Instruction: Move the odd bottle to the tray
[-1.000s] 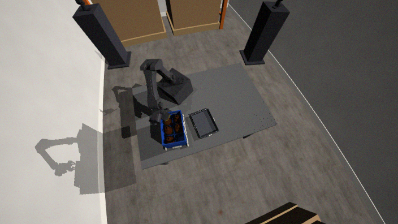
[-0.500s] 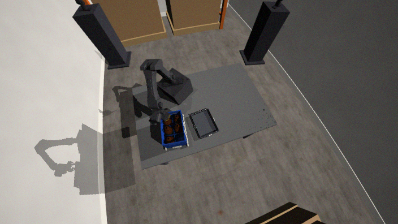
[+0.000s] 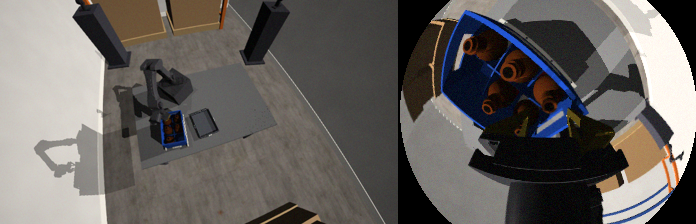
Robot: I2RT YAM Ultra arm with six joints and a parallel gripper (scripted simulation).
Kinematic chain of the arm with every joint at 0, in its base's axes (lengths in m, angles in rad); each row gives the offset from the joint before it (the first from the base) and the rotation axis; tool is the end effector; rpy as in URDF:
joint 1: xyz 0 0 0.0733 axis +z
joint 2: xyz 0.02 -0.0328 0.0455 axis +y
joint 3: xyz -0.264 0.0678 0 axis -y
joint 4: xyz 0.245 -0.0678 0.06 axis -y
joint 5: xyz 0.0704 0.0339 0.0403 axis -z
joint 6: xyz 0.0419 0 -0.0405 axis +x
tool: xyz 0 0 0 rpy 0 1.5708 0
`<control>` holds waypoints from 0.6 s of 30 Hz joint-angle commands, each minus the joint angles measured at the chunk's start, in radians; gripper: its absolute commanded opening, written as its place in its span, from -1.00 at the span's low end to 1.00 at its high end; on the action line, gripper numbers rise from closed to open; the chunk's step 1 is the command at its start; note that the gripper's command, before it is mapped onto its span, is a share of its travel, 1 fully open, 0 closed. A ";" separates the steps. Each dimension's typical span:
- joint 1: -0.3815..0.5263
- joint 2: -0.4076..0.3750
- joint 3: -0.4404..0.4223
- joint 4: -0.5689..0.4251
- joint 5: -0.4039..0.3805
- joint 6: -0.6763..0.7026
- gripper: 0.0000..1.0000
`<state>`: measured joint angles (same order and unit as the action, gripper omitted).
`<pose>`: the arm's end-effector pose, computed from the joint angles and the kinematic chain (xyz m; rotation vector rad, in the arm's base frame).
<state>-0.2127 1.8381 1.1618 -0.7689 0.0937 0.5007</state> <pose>0.3241 -0.0729 0.1556 1.0565 2.8098 -0.1122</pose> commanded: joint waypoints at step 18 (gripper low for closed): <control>-0.014 0.018 0.006 0.047 0.000 -0.009 0.21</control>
<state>-0.2153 1.8565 1.1618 -0.7532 0.0937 0.4980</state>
